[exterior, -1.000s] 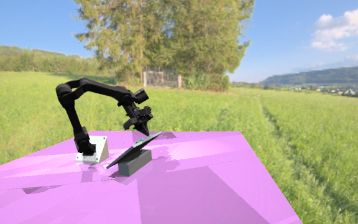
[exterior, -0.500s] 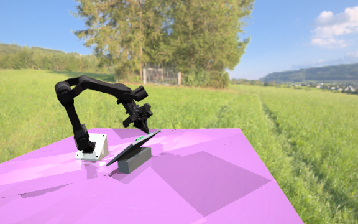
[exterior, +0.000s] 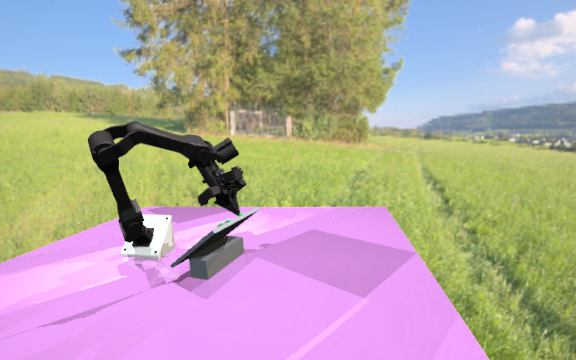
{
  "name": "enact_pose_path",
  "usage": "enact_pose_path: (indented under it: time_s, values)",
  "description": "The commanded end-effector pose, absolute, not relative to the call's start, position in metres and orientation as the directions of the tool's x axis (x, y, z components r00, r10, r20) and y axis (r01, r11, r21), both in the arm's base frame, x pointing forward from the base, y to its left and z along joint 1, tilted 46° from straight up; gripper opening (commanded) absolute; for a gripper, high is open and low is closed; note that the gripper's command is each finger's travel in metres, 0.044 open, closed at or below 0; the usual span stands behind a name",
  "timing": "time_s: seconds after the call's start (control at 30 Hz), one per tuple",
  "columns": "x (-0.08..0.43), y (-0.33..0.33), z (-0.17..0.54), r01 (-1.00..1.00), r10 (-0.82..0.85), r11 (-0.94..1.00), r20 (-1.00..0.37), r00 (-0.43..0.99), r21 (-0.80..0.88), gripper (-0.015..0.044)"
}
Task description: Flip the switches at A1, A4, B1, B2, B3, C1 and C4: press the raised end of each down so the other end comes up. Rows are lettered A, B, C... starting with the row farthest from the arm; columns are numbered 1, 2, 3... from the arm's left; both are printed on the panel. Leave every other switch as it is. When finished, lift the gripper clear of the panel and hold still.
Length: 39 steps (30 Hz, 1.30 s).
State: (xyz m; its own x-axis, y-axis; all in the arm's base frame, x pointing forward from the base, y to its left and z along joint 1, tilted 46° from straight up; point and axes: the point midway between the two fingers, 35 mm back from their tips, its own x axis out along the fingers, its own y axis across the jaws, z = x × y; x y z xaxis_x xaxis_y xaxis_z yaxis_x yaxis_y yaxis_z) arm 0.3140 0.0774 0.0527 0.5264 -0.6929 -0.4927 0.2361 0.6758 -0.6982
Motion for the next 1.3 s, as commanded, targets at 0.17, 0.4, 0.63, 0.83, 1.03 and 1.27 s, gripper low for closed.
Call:
enact_pose_path:
  time_s: [0.17,0.4,0.63,0.83,1.03,1.27]
  values:
    - [0.315,0.076,0.053,0.238,-0.694,0.674,-0.489,0.529,-0.699,0.0]
    - [0.316,0.076,0.053,0.238,-0.694,0.674,-0.489,0.529,-0.699,0.0]
    - [0.316,0.075,0.052,0.238,-0.694,0.674,-0.489,0.529,-0.699,0.0]
    - [0.299,0.099,0.065,0.234,-0.688,0.679,-0.491,0.535,-0.696,0.0]
    - [0.28,0.119,0.082,0.236,-0.686,0.675,-0.477,0.549,-0.699,0.0]
    - [0.268,0.077,0.13,0.233,-0.686,0.675,-0.479,0.548,-0.7,0.0]
